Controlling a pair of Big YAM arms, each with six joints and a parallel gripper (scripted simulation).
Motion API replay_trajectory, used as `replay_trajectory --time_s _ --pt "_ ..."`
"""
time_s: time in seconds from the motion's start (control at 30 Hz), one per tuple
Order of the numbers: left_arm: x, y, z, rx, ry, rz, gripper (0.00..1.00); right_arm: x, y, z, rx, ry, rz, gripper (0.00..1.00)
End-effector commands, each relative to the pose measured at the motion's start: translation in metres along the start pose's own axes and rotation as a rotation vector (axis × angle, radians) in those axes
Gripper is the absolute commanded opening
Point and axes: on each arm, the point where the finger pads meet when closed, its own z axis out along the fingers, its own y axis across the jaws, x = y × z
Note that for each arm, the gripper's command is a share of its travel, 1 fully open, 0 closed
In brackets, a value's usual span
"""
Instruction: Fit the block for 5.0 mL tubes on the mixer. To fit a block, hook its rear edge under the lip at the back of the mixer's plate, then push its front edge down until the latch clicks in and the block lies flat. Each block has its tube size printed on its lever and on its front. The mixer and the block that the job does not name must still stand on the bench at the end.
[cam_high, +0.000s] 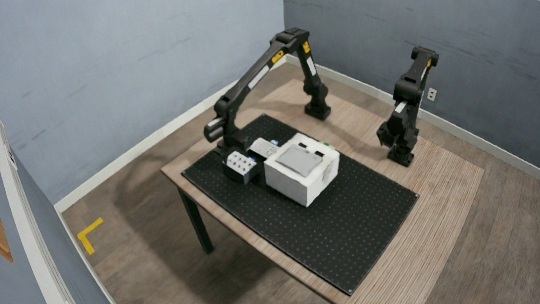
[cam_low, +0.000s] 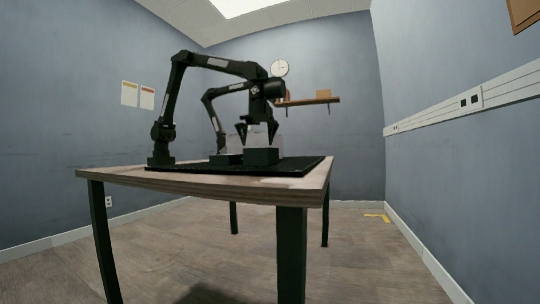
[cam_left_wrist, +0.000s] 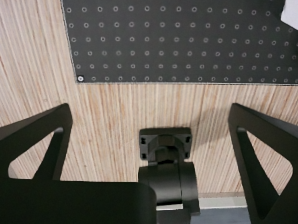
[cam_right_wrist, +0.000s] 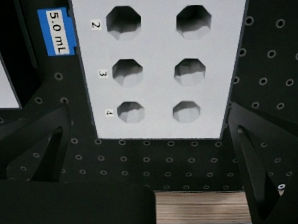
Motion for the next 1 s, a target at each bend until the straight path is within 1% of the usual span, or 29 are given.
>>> replay_trajectory --time_s 0.0,0.13,0.3,0.63,0.7,0.77,0.97 --pt "-0.011 0.000 -0.013 -0.005 -0.031 -0.004 1.00 -0.006 -0.021 -0.007 0.026 0.000 -0.001 1.00" --pt "-0.008 0.000 -0.013 -0.005 -0.031 -0.005 1.00 -0.006 -0.025 -0.009 0.040 0.001 -0.002 1.00" --pt "-0.001 -0.001 -0.011 -0.005 -0.031 -0.006 1.00 -0.005 -0.020 0.000 0.034 0.001 -0.001 1.00" --pt "0.008 -0.002 -0.002 -0.003 -0.012 -0.007 1.00 -0.007 0.002 0.013 -0.031 -0.003 -0.001 1.00" --pt "0.008 -0.002 -0.002 -0.003 -0.012 -0.007 1.00 -0.007 0.002 0.013 -0.031 -0.003 -0.001 1.00" --pt "0.005 -0.002 -0.006 -0.004 -0.022 -0.008 1.00 -0.006 -0.003 0.006 -0.015 -0.002 -0.001 1.00" --pt "-0.002 -0.001 -0.011 -0.004 -0.029 -0.008 1.00 -0.005 -0.012 -0.003 0.006 0.000 -0.001 1.00"
